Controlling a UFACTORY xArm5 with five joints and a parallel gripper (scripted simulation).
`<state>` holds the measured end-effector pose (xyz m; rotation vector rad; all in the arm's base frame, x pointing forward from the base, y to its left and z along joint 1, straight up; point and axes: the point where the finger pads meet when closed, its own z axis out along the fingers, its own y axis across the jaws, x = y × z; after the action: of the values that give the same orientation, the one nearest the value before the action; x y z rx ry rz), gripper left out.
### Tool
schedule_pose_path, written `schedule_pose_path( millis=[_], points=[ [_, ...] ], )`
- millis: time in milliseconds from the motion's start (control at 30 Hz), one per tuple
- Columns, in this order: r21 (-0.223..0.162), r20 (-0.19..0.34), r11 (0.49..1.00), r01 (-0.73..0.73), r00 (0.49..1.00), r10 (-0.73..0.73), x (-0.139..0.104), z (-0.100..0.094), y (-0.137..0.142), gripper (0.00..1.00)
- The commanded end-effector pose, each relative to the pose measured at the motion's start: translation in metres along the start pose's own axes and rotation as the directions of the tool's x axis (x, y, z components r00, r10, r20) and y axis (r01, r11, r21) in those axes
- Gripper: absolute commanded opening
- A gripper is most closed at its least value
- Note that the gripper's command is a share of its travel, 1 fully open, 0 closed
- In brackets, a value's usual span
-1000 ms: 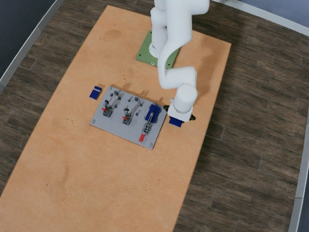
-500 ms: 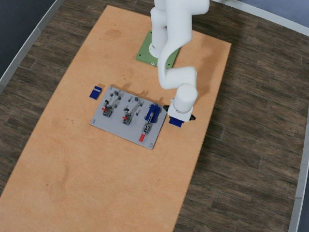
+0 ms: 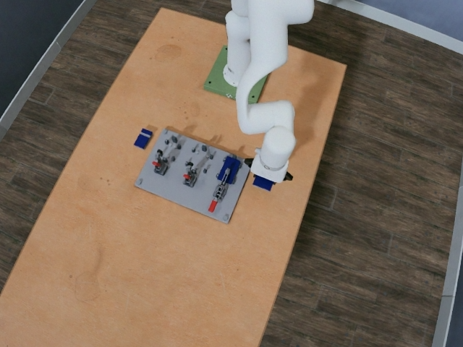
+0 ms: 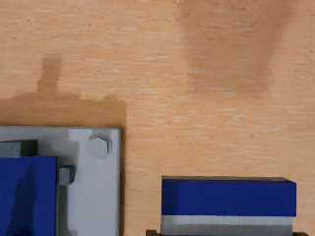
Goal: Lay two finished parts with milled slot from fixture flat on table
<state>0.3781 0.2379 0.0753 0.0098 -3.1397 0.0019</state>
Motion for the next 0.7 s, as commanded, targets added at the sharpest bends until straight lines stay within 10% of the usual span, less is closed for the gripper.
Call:
schedule_pose_path(
  millis=[0, 667],
  points=[
    [-0.002, 0.003, 1.000, 0.000, 1.000, 0.000, -0.001, 0.004, 0.001, 0.00],
    [-0.002, 0.003, 1.000, 0.000, 1.000, 0.000, -0.001, 0.041, 0.001, 0.00]
  ],
)
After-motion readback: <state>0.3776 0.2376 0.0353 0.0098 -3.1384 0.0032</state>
